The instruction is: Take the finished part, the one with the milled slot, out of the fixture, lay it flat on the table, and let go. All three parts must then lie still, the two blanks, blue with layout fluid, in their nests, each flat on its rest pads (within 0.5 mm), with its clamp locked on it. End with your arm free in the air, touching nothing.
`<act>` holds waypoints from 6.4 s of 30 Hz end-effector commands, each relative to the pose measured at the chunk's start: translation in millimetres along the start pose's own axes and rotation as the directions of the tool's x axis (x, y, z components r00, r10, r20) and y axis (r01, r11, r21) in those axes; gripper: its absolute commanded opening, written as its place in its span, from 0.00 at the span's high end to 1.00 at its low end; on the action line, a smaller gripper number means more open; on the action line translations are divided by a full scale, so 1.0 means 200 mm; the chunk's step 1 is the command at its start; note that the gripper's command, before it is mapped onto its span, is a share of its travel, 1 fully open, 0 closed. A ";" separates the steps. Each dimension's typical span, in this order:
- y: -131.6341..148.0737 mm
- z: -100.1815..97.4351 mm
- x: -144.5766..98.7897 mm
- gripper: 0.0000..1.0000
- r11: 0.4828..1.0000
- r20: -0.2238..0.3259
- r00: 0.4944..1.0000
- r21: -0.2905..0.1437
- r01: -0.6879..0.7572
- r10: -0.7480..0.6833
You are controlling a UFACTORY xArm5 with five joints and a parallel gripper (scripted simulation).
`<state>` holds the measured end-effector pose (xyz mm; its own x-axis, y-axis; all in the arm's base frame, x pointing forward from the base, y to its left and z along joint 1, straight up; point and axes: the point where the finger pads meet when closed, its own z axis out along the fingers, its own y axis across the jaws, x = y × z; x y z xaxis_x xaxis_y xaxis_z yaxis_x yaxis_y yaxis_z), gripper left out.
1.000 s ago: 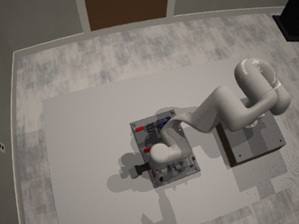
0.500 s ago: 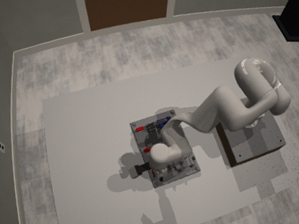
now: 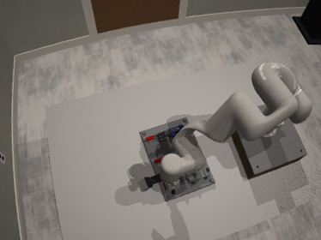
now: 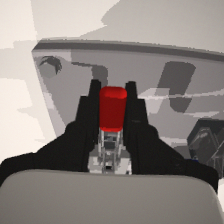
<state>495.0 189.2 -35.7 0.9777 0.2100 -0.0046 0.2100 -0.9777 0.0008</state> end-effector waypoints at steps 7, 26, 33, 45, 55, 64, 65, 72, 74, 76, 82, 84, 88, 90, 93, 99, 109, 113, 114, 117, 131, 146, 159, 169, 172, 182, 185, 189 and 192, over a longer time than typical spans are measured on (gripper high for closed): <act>0.00 -0.01 0.01 1.00 1.000 -0.004 1.000 0.001 0.000 0.000; 0.00 -0.03 0.00 1.00 1.000 -0.004 1.000 0.001 0.000 0.000; 0.00 -0.04 0.00 1.00 1.000 -0.004 1.000 0.001 0.000 0.000; 0.00 -0.07 -0.02 1.00 1.000 -0.004 1.000 0.001 0.000 0.000; 0.00 -0.10 -0.04 1.00 1.000 -0.004 1.000 0.001 0.000 0.000; 0.00 -0.13 -0.07 1.00 1.000 -0.004 1.000 0.001 0.000 0.000; 0.00 -0.13 -0.08 1.00 1.000 -0.004 1.000 0.001 0.000 0.000; 0.00 -0.14 -0.10 1.00 1.000 -0.004 1.000 0.001 0.000 0.000; 0.00 -0.14 -0.10 1.00 1.000 -0.004 1.000 0.001 0.000 0.000; 0.00 -0.15 -0.11 1.00 1.000 -0.004 1.000 0.001 0.000 0.000; 0.00 -0.16 -0.13 1.00 1.000 -0.004 1.000 0.001 0.000 0.000; 0.00 -0.16 -0.14 1.00 1.000 -0.004 1.000 0.001 0.000 0.000; 0.00 -0.16 -0.15 1.00 1.000 -0.004 1.000 0.001 0.000 0.000; 0.00 -0.17 -0.16 1.00 1.000 -0.004 1.000 0.001 0.000 0.000; 0.00 -0.17 -0.17 1.00 1.000 -0.004 1.000 0.001 0.000 0.000; 0.00 -0.17 -0.19 1.00 1.000 -0.004 1.000 0.001 0.000 0.000; 0.00 -0.17 -0.21 1.00 1.000 -0.004 1.000 0.001 0.000 0.000; 0.00 -0.17 -0.22 1.00 1.000 -0.004 1.000 0.001 0.000 0.000; 0.00 -0.17 -0.22 1.00 1.000 -0.004 1.000 0.001 0.000 0.000; 0.00 -0.17 -0.22 1.00 1.000 -0.004 1.000 0.001 0.000 0.000; 0.00 -0.17 -0.23 1.00 1.000 -0.004 1.000 0.001 0.000 0.000; 0.00 -0.17 -0.23 1.00 1.000 -0.004 1.000 0.001 0.000 0.000; 0.00 -0.17 -0.23 1.00 1.000 -0.004 1.000 0.001 0.000 0.000; 0.00 -0.17 -0.25 1.00 1.000 -0.004 1.000 0.001 0.000 0.000; 0.00 -0.17 -0.25 1.00 1.000 -0.004 1.000 0.001 0.000 0.000; 0.00 -0.17 -0.26 1.00 1.000 -0.004 1.000 0.001 0.000 0.000; 0.00 -0.17 -0.26 1.00 1.000 -0.005 1.000 0.001 0.000 0.000; 0.00 -0.17 -0.26 1.00 1.000 -0.005 1.000 0.001 0.000 0.000; 0.00 -0.17 -0.26 1.00 1.000 -0.005 1.000 0.001 0.000 0.000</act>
<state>443.7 178.2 -2.7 0.9777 0.2100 -0.0039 0.2100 -0.9777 0.0008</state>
